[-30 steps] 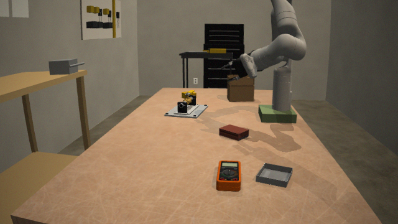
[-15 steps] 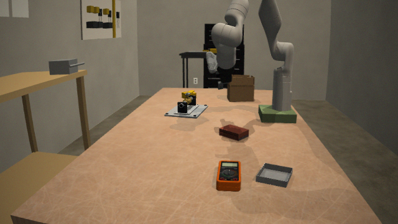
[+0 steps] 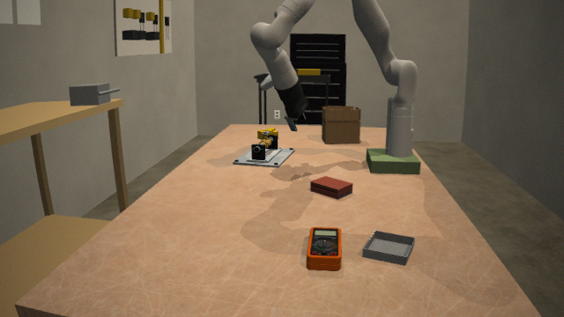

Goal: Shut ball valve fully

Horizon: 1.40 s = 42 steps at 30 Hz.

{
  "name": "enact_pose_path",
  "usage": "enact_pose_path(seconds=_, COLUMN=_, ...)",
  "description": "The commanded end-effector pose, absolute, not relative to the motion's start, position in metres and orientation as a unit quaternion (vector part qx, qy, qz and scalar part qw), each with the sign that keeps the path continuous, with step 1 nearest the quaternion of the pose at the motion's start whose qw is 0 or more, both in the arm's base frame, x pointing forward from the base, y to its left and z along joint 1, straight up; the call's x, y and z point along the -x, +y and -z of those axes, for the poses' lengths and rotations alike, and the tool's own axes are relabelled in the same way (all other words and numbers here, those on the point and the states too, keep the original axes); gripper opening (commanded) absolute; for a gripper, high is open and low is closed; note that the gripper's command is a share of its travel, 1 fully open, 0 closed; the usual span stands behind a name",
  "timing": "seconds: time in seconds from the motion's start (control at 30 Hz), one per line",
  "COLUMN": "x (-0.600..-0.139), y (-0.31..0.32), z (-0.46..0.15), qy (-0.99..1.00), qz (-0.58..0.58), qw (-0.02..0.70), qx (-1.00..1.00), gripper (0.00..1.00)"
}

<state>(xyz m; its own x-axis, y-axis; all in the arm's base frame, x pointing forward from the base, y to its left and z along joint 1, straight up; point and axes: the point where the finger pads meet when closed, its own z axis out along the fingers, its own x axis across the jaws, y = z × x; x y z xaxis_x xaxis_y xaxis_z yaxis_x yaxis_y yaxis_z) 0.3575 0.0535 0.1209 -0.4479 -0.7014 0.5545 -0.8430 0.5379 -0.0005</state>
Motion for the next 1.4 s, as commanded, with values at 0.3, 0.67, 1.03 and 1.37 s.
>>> enact_pose_path(seconds=0.3, x=-0.424, y=-0.042, z=-0.115, qy=-0.980, qz=-0.035, qw=0.118, qx=-0.159, gripper=1.00)
enact_pose_path(seconds=0.67, x=-0.458, y=-0.125, z=-0.128, qy=-0.999, qz=-0.005, qw=0.030, qx=0.027, gripper=1.00)
enact_pose_path(seconds=1.03, x=-0.466, y=-0.158, z=-0.134, qy=-0.996, qz=0.002, qw=-0.001, qx=0.090, gripper=1.00)
enact_pose_path(seconds=1.37, x=-0.466, y=-0.160, z=-0.134, qy=-0.996, qz=0.002, qw=-0.002, qx=0.092, gripper=0.00)
